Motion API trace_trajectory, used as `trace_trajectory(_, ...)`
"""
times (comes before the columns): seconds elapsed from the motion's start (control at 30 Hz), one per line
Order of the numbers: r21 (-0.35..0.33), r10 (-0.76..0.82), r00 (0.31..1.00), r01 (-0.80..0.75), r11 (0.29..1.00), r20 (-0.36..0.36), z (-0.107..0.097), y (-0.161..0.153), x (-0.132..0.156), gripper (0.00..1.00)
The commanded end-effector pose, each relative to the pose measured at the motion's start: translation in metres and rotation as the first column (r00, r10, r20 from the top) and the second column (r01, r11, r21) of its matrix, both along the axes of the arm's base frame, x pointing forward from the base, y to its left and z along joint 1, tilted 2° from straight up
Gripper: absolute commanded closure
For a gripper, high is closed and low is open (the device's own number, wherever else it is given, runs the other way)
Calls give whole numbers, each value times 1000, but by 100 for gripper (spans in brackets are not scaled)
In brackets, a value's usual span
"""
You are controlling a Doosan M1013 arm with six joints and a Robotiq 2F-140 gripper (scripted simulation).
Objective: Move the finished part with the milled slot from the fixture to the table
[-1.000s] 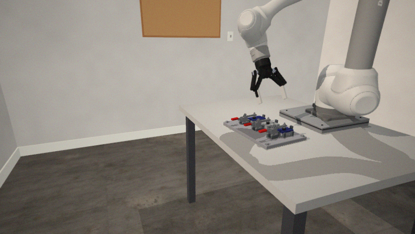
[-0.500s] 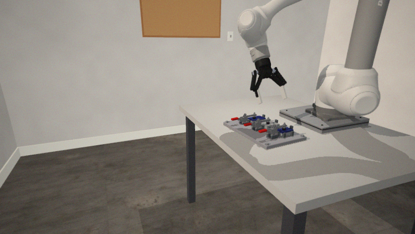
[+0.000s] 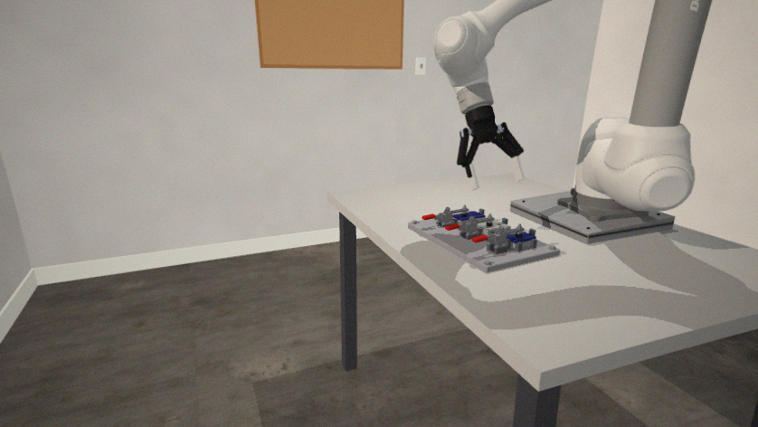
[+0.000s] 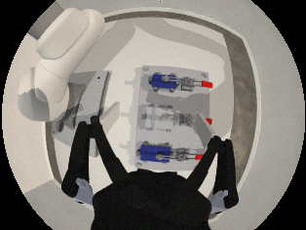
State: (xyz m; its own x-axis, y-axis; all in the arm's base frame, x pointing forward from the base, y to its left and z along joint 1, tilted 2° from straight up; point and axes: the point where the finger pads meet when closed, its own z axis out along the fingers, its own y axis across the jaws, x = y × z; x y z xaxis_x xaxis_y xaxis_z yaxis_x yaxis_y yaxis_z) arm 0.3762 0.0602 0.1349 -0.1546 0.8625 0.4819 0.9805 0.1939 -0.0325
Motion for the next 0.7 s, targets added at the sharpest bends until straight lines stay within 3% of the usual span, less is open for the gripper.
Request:
trace_trajectory(0.0, -5, 8, 1000, -8, 1000, 2, -1, -1, 1, 0)
trace_trajectory(0.67, -12, -5, 1000, 5, 1000, -6, -1, -1, 1, 0)
